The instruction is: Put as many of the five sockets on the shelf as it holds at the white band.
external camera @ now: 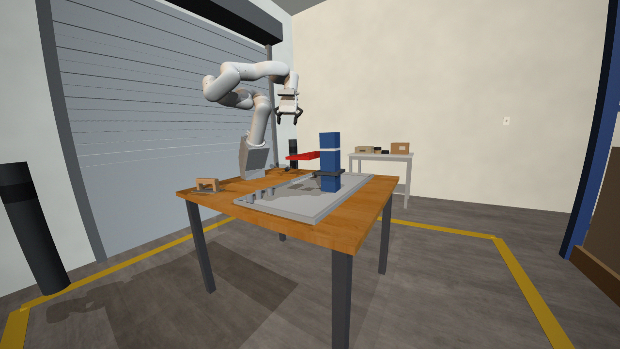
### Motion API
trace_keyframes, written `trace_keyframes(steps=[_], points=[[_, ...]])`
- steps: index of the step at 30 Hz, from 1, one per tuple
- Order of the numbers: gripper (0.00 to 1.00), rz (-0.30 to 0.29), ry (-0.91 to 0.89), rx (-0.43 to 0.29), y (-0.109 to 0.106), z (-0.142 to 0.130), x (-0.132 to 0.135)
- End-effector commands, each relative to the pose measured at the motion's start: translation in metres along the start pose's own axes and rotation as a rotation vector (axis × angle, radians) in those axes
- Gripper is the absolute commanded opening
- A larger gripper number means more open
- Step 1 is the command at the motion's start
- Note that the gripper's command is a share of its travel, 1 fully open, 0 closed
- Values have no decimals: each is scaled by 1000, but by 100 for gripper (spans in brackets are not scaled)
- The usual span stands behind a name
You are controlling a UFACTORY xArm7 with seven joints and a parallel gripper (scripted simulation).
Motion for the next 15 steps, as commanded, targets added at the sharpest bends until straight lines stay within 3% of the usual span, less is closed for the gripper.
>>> trace_keyframes(steps=[1,7,10,15], points=[[100,-29,-145,125,-25,4,-11],[100,-21,-337,246,-61,-13,-25],[100,-12,-477,326,-86,-33,-31],[100,-2,-622,403,-110,-59,-32]])
Point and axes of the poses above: the point where the finger pads meet when closed, its own y axis out along the fingers, its own x axis across the jaws, z = x × y, the point moved 2 cm from there along -y, back along the fingers, and after that the axes turned 12 degrees about y, right-handed, at the moved point
